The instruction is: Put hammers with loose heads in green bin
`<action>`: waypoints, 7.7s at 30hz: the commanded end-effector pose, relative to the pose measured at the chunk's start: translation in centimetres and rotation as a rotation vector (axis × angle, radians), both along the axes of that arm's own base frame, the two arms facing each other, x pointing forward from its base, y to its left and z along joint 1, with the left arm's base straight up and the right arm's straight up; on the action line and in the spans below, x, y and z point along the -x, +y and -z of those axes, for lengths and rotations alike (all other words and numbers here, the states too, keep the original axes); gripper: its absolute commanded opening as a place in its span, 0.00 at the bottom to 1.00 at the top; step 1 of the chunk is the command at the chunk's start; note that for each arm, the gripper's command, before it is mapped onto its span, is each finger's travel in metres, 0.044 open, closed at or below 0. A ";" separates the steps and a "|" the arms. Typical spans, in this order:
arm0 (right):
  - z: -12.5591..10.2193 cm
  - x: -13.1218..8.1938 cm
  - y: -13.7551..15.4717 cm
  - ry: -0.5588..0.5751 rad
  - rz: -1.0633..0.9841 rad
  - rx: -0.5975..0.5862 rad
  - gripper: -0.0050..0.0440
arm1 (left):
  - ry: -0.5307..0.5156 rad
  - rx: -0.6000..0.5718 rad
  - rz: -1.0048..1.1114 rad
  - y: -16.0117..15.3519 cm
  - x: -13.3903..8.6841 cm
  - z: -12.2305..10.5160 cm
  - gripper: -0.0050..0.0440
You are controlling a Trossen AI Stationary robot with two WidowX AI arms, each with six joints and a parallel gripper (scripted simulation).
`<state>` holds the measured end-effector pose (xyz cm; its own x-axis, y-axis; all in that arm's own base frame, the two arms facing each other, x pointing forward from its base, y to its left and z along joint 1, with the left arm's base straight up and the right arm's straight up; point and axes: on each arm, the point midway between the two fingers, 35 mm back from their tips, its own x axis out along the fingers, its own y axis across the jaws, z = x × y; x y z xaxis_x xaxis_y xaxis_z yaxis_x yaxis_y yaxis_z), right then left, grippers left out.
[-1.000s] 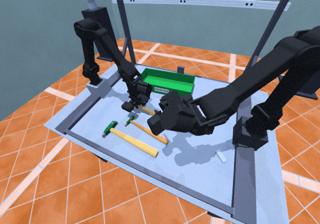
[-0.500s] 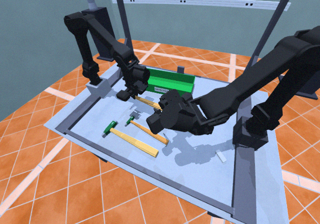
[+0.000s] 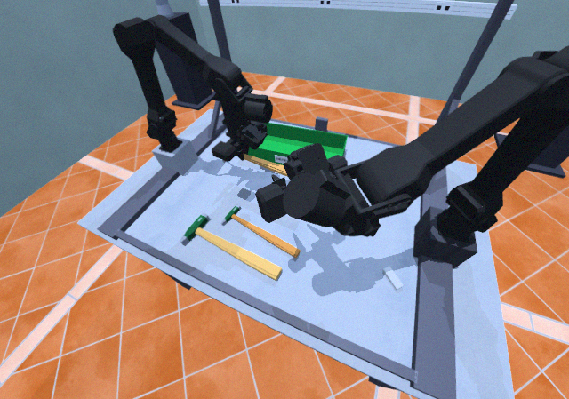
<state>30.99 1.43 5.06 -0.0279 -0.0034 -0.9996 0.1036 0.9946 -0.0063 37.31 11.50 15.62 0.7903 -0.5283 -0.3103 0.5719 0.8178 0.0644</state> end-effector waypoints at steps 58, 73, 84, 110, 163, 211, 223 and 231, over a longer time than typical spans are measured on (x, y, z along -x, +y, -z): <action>6.8 0.9 16.6 -0.056 -0.145 -0.016 0.18 | -0.074 -0.036 0.236 -3.8 3.5 -1.0 0.60; 9.4 1.2 16.5 -0.044 -0.145 -0.010 0.18 | -0.064 -0.023 0.235 -4.0 3.7 -0.7 0.60; 10.8 1.4 16.5 -0.042 -0.145 -0.009 0.33 | -0.064 -0.023 0.235 -4.0 3.7 -0.7 0.60; -1.1 1.1 16.7 -0.074 -0.146 -0.026 0.37 | -0.064 -0.023 0.235 -4.0 3.7 -0.7 0.60; 7.0 -2.5 -12.9 0.154 -1.356 0.140 0.46 | 1.166 -0.435 -0.428 4.3 0.2 18.9 0.55; 10.0 -2.9 -12.5 -0.033 -1.495 -0.001 0.21 | 1.160 -0.435 -0.430 4.3 0.3 21.1 0.26; 9.7 -1.7 -12.4 -0.036 -1.496 0.005 0.17 | 1.160 -0.435 -0.430 4.3 0.3 21.1 0.26; 9.8 -0.8 -12.2 -0.034 -1.492 0.002 0.17 | 1.160 -0.435 -0.430 4.3 0.3 21.1 0.26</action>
